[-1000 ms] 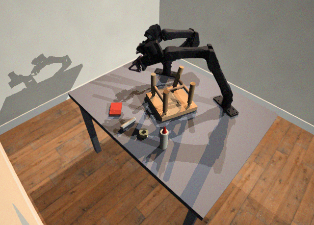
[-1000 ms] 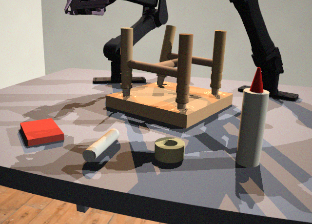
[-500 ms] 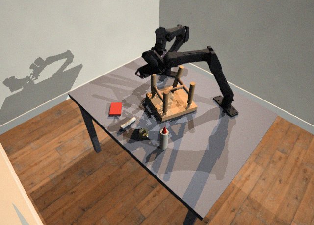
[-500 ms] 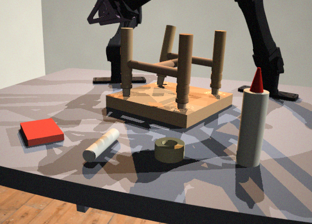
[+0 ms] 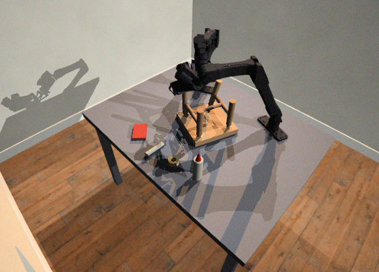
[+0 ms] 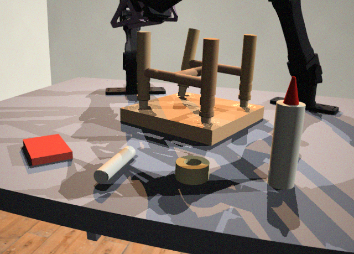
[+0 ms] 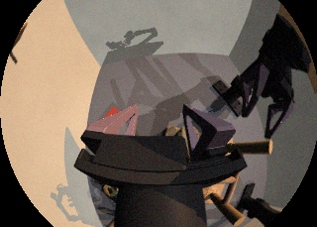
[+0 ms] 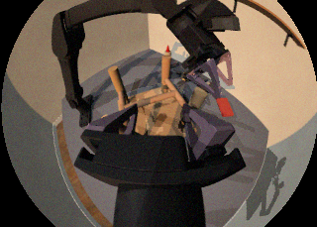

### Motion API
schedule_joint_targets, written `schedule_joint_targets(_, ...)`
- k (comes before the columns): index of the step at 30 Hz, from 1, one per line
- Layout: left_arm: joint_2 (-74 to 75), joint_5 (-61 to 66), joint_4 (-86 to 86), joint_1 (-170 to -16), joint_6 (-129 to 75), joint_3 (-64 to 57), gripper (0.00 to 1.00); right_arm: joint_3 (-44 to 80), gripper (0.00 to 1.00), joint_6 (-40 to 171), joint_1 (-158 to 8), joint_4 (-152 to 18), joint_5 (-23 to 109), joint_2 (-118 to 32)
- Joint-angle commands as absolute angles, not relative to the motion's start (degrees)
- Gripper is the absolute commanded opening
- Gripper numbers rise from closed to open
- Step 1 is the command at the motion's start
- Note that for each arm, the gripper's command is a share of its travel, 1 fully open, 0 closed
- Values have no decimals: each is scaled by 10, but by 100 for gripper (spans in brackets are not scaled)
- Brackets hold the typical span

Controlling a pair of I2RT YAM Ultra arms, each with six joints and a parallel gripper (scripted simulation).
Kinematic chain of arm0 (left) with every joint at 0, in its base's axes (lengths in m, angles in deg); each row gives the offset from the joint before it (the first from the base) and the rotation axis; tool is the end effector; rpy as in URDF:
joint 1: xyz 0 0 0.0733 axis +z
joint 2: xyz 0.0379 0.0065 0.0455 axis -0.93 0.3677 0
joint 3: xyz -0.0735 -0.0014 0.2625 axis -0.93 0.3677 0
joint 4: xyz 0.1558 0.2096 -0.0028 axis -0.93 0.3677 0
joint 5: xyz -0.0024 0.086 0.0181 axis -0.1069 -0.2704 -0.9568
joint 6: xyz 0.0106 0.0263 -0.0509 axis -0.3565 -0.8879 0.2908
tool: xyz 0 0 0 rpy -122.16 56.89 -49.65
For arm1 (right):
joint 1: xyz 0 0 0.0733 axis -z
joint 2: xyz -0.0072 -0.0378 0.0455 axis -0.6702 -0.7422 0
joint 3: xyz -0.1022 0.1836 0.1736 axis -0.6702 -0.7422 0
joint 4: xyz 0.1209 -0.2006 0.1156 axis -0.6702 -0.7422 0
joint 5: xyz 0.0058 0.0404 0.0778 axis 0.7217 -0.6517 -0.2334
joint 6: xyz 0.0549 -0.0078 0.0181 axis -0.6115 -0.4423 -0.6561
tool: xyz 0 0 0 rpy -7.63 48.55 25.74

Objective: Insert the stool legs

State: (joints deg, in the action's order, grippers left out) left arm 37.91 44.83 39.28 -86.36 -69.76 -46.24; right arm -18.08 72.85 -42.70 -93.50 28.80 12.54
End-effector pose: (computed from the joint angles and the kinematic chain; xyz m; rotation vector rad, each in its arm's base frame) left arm 0.4439 -0.1738 0.3028 1.3774 1.7295 -0.7210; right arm 0.1239 0.0158 0.2961 -0.3513 1.9178 0.2414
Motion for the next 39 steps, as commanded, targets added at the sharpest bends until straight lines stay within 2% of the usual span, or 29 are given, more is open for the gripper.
schedule_joint_targets(1,361,479,414,-860,-718,-485,69,-186,69,724,-437,-943,283,130)
schedule_joint_targets(20,355,560,463,-840,-788,-444,69,-167,69,736,-525,-940,284,138)
schedule_joint_targets(33,345,674,502,-815,-875,-443,69,-163,69,731,-632,-934,283,142)
schedule_joint_targets(39,381,674,520,-810,-885,-438,69,-163,69,730,-653,-932,288,142)
